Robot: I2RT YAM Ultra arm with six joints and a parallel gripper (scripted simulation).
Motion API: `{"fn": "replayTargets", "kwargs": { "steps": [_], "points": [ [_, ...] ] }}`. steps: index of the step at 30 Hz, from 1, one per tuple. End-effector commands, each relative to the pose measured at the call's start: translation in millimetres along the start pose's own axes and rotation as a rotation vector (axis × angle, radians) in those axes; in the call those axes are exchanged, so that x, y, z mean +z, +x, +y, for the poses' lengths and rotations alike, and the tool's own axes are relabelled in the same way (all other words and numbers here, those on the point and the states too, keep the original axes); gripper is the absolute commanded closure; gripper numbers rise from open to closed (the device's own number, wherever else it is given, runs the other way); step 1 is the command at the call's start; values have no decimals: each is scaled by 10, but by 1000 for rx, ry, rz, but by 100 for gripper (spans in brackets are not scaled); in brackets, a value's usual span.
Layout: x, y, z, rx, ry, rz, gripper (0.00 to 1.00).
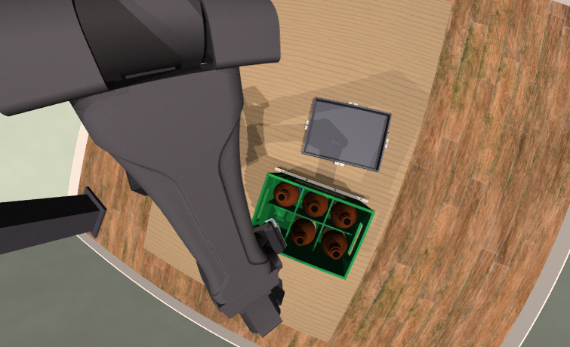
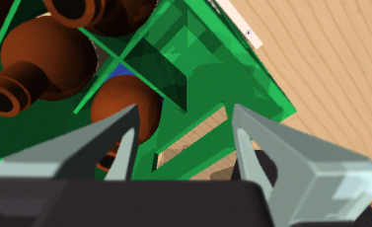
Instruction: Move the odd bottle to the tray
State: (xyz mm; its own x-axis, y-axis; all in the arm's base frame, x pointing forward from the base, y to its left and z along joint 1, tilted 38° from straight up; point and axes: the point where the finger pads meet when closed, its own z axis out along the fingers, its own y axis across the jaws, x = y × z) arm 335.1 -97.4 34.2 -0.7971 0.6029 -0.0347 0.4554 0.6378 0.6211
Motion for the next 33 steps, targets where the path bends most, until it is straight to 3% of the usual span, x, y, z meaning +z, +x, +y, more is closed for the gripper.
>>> {"fn": "replayTargets", "kwargs": {
  "steps": [1, 6, 7, 13, 24, 28, 33],
  "points": [
    [63, -13, -53, 13, 6, 0, 39],
    [91, 22, -82, 24, 7, 4, 39],
    [-18, -150, -10, -6, 5, -45, 39],
    [170, 23, -92, 27, 7, 5, 39],
    [213, -13, -57, 16, 5, -15, 39],
    [319, 19, -65, 18, 7, 6, 39],
    [301, -39, -34, 7, 5, -15, 39]
  ]
}}
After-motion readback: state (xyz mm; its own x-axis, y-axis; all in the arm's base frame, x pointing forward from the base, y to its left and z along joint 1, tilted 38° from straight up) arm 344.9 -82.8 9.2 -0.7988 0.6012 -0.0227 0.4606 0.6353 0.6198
